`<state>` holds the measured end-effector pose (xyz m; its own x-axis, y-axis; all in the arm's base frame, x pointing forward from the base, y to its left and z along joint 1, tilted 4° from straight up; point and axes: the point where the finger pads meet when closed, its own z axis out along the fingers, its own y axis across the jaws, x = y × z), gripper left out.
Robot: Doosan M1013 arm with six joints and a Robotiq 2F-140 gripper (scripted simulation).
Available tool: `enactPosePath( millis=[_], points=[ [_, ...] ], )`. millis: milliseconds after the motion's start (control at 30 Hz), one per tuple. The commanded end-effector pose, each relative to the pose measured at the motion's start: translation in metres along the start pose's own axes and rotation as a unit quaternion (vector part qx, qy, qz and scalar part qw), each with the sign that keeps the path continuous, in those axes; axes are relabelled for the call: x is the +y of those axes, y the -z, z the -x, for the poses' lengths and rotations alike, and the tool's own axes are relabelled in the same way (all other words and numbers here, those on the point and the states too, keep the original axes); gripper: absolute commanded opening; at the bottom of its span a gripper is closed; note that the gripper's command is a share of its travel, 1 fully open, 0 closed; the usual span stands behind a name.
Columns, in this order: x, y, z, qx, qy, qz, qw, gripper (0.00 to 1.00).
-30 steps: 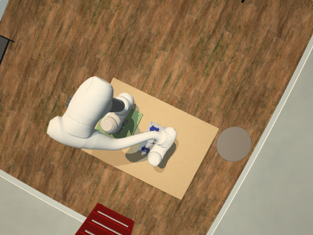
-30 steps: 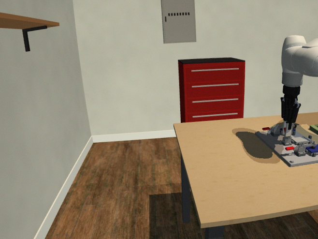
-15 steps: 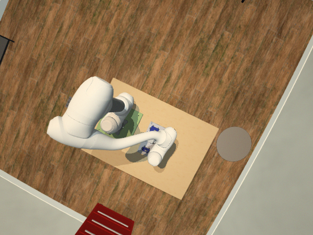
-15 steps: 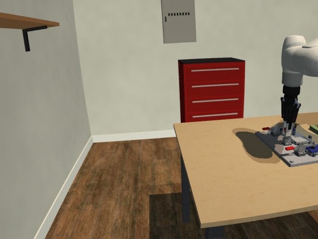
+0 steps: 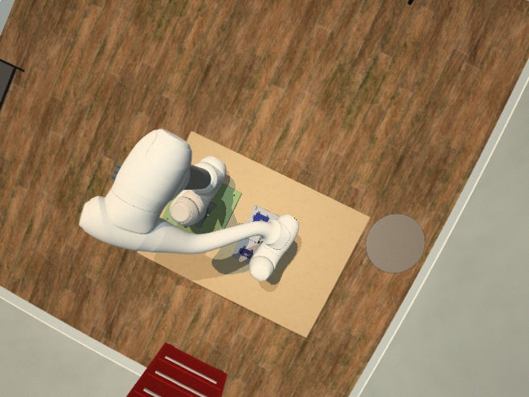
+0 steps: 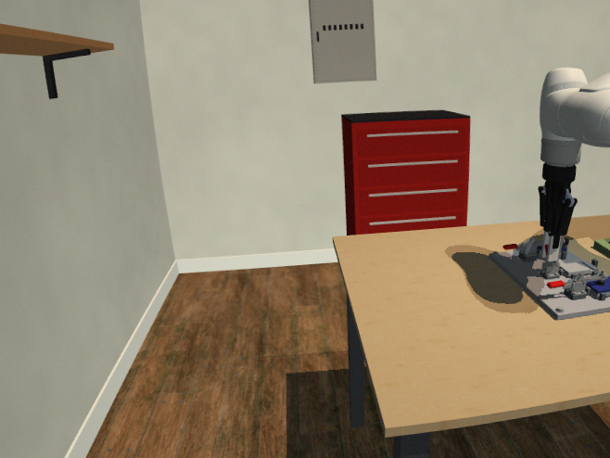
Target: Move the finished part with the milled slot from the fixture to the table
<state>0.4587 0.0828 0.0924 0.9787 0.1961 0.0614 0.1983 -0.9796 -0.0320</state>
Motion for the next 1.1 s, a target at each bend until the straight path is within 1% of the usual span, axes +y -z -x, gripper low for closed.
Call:
enactPosePath(
  millis=[0, 1067],
  points=[
    [0.0000, -0.0001, 0.0003, 0.000, 0.000, 0.000, 1.000, 0.11],
    [-0.0001, -0.0003, 0.0045, 0.000, 0.000, 0.000, 1.000, 0.11]
  ],
)
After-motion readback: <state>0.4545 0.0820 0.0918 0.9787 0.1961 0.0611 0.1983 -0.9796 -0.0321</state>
